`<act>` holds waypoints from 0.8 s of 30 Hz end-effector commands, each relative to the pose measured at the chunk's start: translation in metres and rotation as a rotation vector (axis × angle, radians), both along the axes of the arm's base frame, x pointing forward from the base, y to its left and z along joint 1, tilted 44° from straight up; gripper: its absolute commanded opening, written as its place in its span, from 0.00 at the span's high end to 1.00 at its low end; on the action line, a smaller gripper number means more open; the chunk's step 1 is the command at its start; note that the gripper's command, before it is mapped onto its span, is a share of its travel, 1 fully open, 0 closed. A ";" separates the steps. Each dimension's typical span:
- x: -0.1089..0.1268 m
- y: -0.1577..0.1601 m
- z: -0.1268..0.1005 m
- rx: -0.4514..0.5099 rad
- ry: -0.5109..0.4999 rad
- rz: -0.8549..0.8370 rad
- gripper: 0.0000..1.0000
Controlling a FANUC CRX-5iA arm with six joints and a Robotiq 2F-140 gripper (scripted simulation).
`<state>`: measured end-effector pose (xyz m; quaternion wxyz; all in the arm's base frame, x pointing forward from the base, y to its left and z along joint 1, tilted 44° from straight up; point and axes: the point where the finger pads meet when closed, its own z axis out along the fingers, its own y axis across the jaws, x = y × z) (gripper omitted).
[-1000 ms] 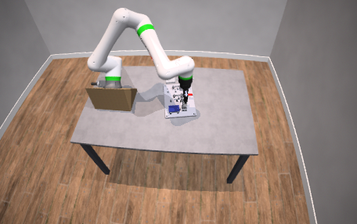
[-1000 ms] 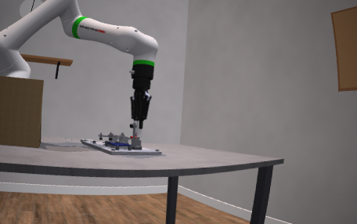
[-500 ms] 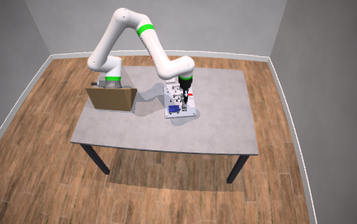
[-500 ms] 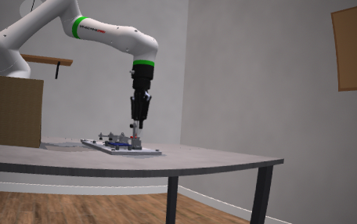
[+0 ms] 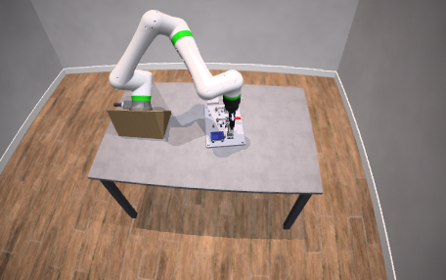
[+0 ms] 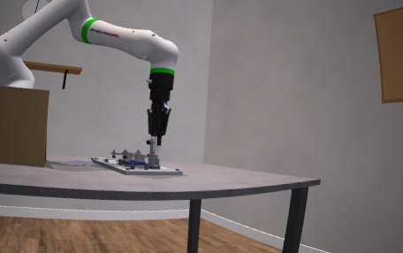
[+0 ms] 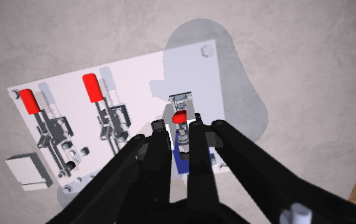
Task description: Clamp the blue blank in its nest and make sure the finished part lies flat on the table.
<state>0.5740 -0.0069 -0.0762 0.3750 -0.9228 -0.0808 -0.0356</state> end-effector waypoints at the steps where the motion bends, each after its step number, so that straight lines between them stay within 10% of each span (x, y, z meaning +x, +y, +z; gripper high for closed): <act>1: 0.001 0.000 0.000 0.000 0.000 0.000 1.00; 24: 0.007 0.000 0.001 0.000 0.000 0.000 1.00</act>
